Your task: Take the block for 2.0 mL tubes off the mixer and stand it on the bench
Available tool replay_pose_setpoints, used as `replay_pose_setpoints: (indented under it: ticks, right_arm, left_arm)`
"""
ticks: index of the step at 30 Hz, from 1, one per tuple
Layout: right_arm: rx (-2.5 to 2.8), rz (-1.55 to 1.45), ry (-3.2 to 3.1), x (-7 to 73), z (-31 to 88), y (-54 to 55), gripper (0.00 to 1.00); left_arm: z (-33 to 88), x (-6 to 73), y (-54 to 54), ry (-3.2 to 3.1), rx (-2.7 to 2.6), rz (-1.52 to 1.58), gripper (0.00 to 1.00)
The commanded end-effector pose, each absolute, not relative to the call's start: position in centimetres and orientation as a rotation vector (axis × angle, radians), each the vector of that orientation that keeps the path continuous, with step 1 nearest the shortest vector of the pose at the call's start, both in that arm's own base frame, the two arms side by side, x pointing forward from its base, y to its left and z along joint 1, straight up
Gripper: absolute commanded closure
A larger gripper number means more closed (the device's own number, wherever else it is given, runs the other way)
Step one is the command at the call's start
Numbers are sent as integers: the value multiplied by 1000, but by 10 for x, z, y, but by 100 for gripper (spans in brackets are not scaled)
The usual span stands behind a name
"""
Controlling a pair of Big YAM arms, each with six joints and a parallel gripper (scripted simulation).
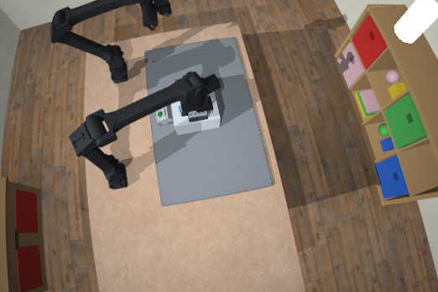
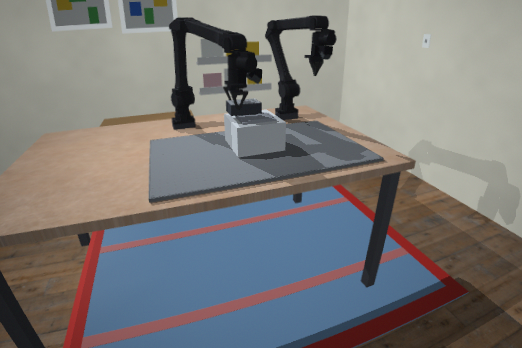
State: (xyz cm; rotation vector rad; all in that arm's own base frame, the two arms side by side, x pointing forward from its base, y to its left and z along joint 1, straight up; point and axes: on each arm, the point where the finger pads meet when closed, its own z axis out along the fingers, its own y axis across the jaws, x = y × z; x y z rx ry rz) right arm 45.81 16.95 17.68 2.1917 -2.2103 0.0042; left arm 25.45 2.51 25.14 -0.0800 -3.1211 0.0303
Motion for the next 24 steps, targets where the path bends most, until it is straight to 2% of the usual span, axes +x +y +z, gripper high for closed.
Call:
replay_pose_setpoints:
  ticks: [1, 24]
  right_arm:
    - [2249, 56, -2270, 464, 214, 153, 100]
    - [2272, 82, -2289, 463, 223, 101, 100]
  left_arm:
    - [269, 265, 28, -3169, -77, 17, 100]
    - [282, 273, 29, -3205, -79, 9, 100]
